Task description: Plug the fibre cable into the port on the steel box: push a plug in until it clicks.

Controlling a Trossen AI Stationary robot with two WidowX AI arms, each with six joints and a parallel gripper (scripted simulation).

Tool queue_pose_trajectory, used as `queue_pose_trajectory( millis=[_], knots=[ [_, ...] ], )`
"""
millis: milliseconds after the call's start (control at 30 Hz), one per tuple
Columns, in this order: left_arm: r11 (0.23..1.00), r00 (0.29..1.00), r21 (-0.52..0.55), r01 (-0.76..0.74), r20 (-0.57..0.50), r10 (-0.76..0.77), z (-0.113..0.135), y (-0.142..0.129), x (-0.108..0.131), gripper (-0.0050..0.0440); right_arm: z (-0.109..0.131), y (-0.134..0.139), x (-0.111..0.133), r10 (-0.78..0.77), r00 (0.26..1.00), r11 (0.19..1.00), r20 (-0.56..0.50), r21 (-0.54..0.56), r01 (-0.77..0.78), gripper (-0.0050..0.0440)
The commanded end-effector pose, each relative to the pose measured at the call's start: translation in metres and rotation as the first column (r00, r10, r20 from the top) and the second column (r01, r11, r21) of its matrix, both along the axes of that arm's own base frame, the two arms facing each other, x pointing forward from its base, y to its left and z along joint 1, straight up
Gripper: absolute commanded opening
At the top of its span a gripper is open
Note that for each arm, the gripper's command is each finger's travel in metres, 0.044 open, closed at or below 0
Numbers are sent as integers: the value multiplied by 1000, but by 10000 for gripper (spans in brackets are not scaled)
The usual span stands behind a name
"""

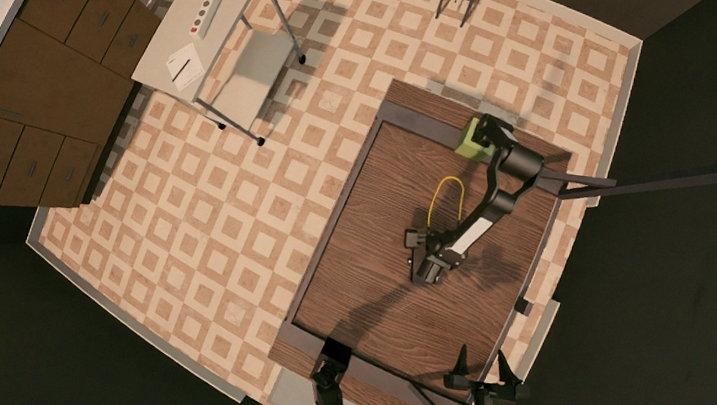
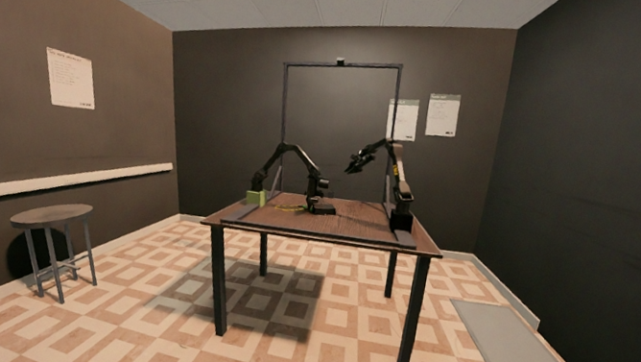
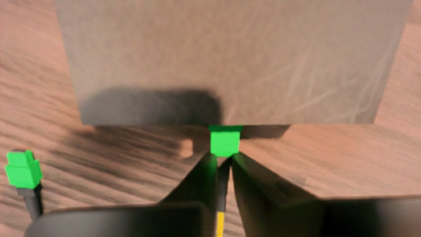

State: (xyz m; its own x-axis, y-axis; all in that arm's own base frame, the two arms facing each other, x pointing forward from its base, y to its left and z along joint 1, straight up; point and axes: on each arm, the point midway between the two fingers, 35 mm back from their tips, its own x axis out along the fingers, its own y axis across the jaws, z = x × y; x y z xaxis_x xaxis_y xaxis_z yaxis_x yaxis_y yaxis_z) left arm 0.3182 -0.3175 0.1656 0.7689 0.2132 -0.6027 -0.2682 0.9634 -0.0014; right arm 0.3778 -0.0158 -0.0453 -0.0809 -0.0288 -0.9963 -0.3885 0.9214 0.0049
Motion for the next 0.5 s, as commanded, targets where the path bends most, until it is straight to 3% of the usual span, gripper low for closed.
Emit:
queue_pose_trajectory(
  millis=[0, 400, 433, 467],
  knots=[
    [1000, 1000, -22, -1, 14, 1, 10, 0, 0, 440, 13, 3, 15, 10, 998, 1000, 66, 3, -10, -50],
    [1000, 1000, -22, -1, 14, 1, 10, 0, 0, 440, 11, 0, 7, 12, 998, 1000, 54, -1, -12, -50],
    [1000, 1000, -22, -1, 14, 1, 10, 0, 0, 440, 11, 0, 7, 11, 998, 1000, 54, -1, -11, 24],
    [1000, 1000, -22, -1, 14, 1, 10, 0, 0, 440, 9, 0, 7, 8, 999, 1000, 48, -1, -8, 48]
  ],
)
